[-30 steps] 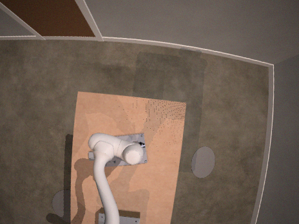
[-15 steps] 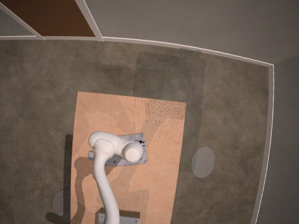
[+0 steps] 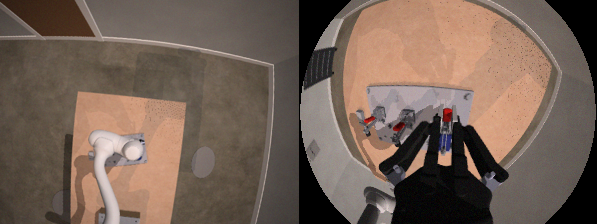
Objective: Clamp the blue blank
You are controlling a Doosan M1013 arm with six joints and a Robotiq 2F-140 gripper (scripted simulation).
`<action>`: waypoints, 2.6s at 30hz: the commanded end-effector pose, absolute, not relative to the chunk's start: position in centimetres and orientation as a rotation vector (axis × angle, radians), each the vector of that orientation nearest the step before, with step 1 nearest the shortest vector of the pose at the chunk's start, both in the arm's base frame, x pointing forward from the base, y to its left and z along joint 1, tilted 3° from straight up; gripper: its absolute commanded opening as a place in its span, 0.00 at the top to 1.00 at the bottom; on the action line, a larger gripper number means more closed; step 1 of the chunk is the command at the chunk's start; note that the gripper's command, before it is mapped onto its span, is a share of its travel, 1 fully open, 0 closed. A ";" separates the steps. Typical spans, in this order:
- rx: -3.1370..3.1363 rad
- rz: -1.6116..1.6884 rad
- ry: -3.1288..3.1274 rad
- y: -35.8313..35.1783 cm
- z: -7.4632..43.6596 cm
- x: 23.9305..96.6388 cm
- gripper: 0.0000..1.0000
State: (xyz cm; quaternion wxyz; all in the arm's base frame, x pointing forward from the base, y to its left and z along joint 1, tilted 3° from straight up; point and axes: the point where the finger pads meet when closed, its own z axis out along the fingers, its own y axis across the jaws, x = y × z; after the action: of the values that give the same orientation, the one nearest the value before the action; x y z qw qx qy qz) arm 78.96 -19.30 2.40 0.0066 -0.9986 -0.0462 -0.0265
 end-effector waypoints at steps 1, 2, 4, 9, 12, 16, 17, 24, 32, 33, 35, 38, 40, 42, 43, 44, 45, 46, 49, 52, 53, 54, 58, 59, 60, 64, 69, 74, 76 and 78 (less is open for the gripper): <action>-3.125 -0.076 -0.146 -19.2 1.9 79.2 1.00; -3.125 -0.076 -0.146 -19.1 1.8 79.3 1.00; -3.125 -0.076 -0.146 -19.1 1.7 79.3 1.00; -3.125 -0.076 -0.146 -19.1 1.5 79.5 1.00; -3.125 -0.076 -0.146 -19.1 1.4 79.6 1.00; -3.125 -0.076 -0.146 -19.1 1.2 79.7 1.00; -3.125 -0.076 -0.146 -19.1 1.2 79.7 1.00; -3.125 -0.076 -0.146 -19.1 0.9 79.8 1.00; -3.125 -0.076 -0.146 -19.1 0.7 79.9 1.00; -3.125 -0.076 -0.146 -19.1 0.7 79.9 1.00; -3.125 -0.076 -0.146 -19.1 0.7 79.9 1.00; -3.125 -0.076 -0.146 -19.1 0.6 80.0 1.00; -3.125 -0.076 -0.146 -19.1 0.6 80.0 1.00; -3.125 -0.076 -0.146 -19.1 0.6 80.0 1.00; -3.125 -0.076 -0.146 -19.1 0.6 80.0 1.00; -3.125 -0.076 -0.146 -19.1 0.6 80.0 1.00; -3.125 -0.076 -0.146 -19.1 0.6 80.0 1.00; -3.125 -0.076 -0.146 -19.1 0.6 80.0 1.00; -3.125 -0.076 -0.146 -19.1 0.6 80.0 1.00; -3.125 -0.076 -0.146 -19.1 0.6 80.0 1.00; -3.125 -0.076 -0.146 -19.1 0.6 80.0 1.00; -3.125 -0.076 -0.146 -19.1 0.6 80.0 1.00; -3.125 -0.076 -0.146 -19.1 0.6 80.0 1.00; -3.125 -0.076 -0.146 -19.1 0.6 80.0 1.00; -3.125 -0.076 -0.146 -19.1 0.6 80.0 1.00; -3.125 -0.076 -0.146 -19.1 0.6 80.0 1.00; -3.125 -0.076 -0.146 -19.1 0.4 80.1 1.00; -3.125 -0.076 -0.146 -19.0 0.0 80.2 1.00; -3.125 -0.076 -0.146 -19.0 0.0 80.3 1.00; -3.125 -0.076 -0.146 -19.0 -0.1 80.3 1.00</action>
State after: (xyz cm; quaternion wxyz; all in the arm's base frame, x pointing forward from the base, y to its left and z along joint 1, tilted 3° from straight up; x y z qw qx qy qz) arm 80.19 -19.17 0.52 0.0069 -0.9986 -0.0464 -0.0254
